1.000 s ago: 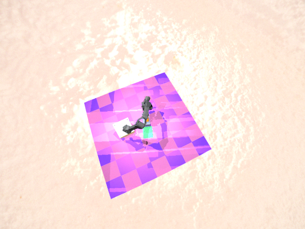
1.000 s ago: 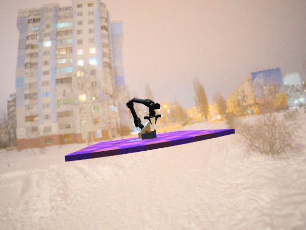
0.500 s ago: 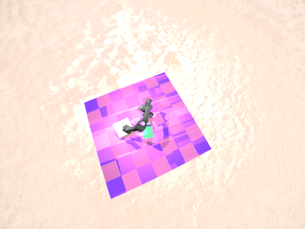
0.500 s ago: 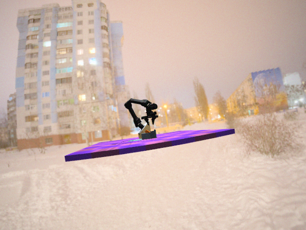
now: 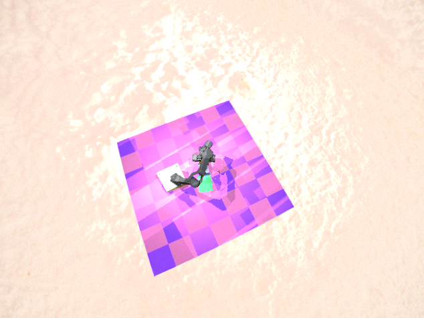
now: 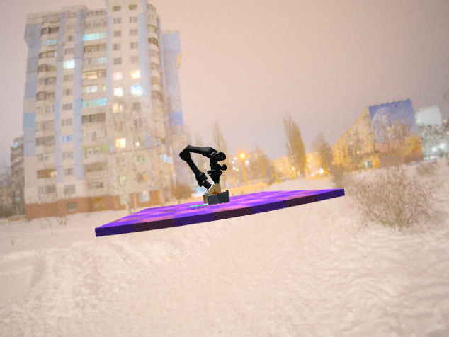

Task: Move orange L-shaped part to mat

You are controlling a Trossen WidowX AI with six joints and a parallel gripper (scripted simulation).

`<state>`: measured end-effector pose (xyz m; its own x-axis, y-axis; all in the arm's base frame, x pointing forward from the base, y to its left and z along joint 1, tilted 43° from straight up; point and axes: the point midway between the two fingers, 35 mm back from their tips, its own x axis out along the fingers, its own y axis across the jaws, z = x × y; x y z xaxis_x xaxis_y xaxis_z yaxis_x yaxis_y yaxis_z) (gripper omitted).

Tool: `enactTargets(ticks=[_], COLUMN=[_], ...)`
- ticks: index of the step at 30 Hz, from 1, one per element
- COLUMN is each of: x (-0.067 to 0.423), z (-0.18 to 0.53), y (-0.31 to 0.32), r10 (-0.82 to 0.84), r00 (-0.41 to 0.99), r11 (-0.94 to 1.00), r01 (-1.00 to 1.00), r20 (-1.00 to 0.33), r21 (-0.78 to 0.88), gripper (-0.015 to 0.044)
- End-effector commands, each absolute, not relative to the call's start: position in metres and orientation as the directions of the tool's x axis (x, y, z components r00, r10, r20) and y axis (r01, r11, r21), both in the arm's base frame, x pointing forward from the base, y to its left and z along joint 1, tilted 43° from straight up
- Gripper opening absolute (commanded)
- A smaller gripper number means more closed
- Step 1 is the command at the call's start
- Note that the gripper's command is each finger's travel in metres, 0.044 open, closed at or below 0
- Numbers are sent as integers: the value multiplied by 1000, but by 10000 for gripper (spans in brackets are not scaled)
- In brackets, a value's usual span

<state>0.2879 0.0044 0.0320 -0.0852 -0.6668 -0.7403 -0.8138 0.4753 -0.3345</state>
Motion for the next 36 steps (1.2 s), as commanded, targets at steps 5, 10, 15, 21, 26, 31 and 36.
enactTargets(ticks=[5,10,15,21,26,31,36], x=[283,283,281,280,280,280,279], z=[42,36,20,17,11,5,-1], y=[-3,-8,-23,-25,-31,-36,-42], r10=[-672,-672,-673,-673,-672,-672,-673], r00=[-79,-79,-79,-79,-79,-78,-78], r11=[366,366,366,366,365,365,365], r01=[-900,-900,-900,-900,-900,-900,-900], r20=[-736,-737,-736,-736,-736,-736,-736], r21=[-237,-237,-238,-238,-238,-238,-238], gripper=[280,280,280,280,280,280,280])
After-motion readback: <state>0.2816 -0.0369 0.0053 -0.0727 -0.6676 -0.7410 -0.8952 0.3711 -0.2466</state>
